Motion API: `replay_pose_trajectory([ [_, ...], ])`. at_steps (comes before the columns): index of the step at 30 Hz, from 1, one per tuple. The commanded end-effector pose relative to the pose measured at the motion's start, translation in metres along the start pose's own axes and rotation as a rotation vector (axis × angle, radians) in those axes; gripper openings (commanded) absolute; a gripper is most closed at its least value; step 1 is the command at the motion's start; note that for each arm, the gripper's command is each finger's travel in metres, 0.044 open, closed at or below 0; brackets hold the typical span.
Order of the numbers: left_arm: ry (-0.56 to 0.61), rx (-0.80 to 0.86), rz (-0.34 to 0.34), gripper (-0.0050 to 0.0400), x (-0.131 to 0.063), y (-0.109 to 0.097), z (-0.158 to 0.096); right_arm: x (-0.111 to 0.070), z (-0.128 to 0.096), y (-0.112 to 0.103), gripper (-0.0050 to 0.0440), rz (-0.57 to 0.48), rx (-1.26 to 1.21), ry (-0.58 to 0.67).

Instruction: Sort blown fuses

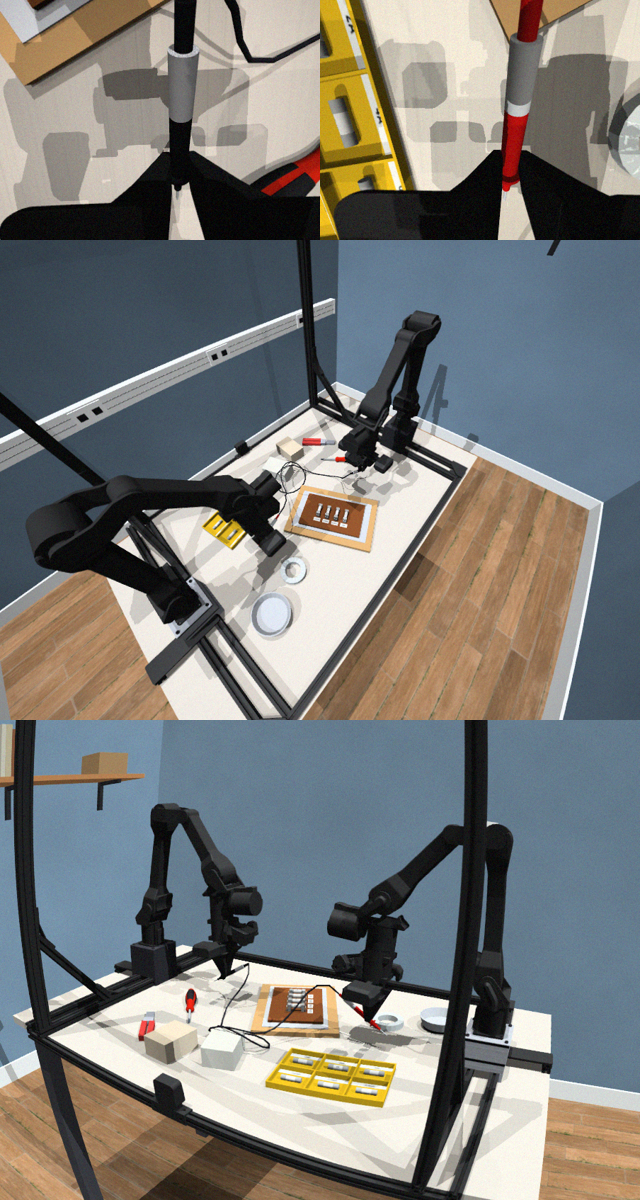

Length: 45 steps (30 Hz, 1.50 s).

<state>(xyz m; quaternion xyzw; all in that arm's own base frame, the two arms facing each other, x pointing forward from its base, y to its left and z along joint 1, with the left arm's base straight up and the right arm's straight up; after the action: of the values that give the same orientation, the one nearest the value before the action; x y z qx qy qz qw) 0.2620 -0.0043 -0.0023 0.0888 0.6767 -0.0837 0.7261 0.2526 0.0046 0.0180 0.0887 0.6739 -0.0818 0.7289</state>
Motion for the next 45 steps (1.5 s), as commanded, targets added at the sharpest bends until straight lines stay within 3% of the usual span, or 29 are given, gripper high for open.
replay_pose_trajectory([
  [1, -0.07, -0.002, 0.017, -0.005, -0.009, 0.002, 0.006, -0.009, 0.005, 0.001, -0.005, 0.012, 0.001, -0.073],
  [45, -0.526, -0.002, 0.122, -0.005, -0.05, 0.012, 0.047, -0.054, 0.041, 0.01, -0.005, 0.128, -0.003, -0.576],
])
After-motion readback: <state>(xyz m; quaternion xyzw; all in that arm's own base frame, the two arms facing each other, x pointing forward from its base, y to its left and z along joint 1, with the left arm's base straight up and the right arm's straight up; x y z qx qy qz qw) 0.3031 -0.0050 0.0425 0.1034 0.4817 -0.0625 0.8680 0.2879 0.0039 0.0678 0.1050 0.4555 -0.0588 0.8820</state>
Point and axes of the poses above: on each arm, the point midway between the two fingers, 35 mm back from their tips, its own x axis out along the fingers, its own y axis across the jaws, z = x × y, the point moved 1 cm from there along -x, back along the fingers, and after that the axes turned 13 degrees about x, right-handed, at the moved point
